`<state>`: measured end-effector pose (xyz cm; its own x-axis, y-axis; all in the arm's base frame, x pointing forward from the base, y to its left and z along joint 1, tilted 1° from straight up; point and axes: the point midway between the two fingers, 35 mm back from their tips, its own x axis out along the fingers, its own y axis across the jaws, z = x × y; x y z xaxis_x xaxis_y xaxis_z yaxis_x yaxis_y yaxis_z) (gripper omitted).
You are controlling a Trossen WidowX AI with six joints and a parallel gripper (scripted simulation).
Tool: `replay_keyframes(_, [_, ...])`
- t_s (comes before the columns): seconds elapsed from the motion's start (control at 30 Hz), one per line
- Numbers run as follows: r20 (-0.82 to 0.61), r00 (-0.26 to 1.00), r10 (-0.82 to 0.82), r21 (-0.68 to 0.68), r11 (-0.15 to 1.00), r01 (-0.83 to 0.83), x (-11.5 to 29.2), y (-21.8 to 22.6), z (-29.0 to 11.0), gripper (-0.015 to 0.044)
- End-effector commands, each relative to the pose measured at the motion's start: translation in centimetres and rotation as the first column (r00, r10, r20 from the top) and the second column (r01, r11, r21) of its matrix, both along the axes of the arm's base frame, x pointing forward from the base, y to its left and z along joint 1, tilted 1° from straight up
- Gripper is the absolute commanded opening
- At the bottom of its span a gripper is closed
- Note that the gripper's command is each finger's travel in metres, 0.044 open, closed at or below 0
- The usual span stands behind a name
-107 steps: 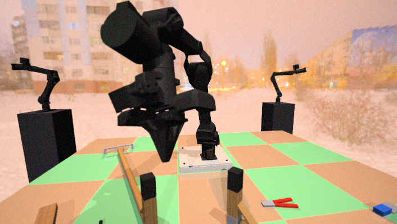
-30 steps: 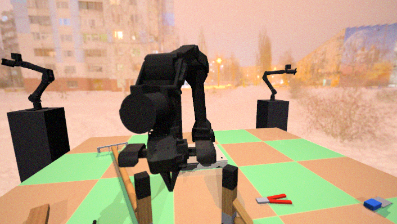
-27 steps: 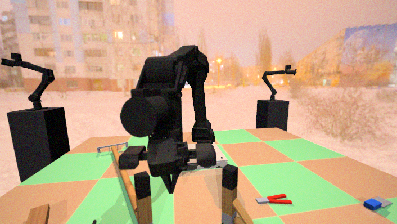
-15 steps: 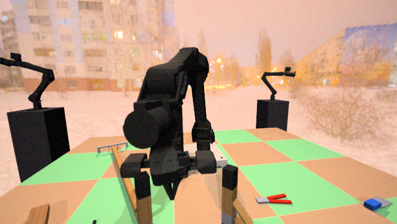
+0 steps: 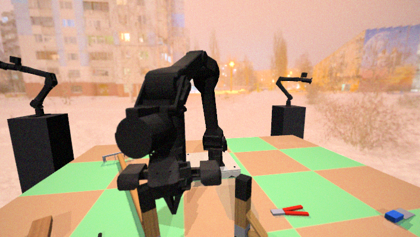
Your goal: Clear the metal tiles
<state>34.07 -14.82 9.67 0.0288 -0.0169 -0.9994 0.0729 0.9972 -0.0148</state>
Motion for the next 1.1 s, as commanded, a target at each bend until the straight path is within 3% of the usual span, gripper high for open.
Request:
replay_keyframes(0.0, [-0.003, 1.0, -0.004, -0.006, 1.0, 0.004, 0.0, -1.0, 0.0, 0.0])
replay_keyframes(1.07, [-0.003, 1.0, -0.003, -0.01, 1.0, 0.003, 0.4, -6.0, 0.4, 0.0])
